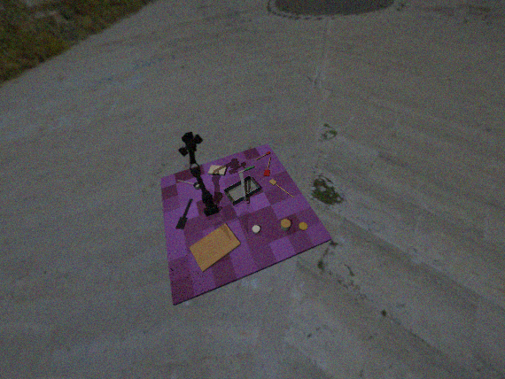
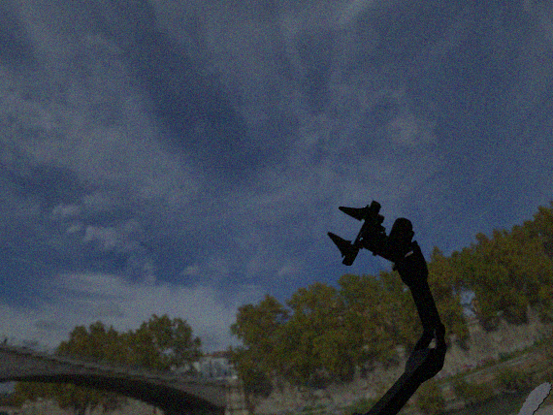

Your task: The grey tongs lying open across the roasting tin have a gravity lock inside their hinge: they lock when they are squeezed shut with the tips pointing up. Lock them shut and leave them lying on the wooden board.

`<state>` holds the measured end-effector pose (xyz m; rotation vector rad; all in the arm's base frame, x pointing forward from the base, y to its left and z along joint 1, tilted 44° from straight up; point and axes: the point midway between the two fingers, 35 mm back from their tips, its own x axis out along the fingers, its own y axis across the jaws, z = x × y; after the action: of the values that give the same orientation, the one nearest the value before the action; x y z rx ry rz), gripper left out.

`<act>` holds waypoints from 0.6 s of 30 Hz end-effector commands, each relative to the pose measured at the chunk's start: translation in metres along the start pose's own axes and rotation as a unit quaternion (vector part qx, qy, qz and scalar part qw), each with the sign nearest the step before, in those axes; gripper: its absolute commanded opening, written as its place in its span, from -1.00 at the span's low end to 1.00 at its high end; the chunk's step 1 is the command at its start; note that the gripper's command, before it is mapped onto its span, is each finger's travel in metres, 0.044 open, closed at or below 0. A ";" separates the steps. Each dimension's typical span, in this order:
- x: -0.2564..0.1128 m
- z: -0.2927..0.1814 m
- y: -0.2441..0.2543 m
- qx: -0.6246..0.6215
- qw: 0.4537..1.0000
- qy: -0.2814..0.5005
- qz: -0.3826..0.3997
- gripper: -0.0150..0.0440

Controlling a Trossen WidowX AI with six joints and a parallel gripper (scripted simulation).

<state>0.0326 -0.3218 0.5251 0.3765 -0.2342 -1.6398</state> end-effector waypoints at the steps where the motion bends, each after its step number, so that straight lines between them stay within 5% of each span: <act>1: 0.000 0.000 0.000 0.000 1.000 0.000 0.000 0.95; 8: 0.013 -0.031 0.019 0.004 0.998 0.054 0.027 0.33; 18: 0.032 -0.160 0.092 0.011 0.956 0.273 0.110 -0.56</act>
<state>0.1332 -0.3508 0.4479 0.6581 0.0011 -1.3610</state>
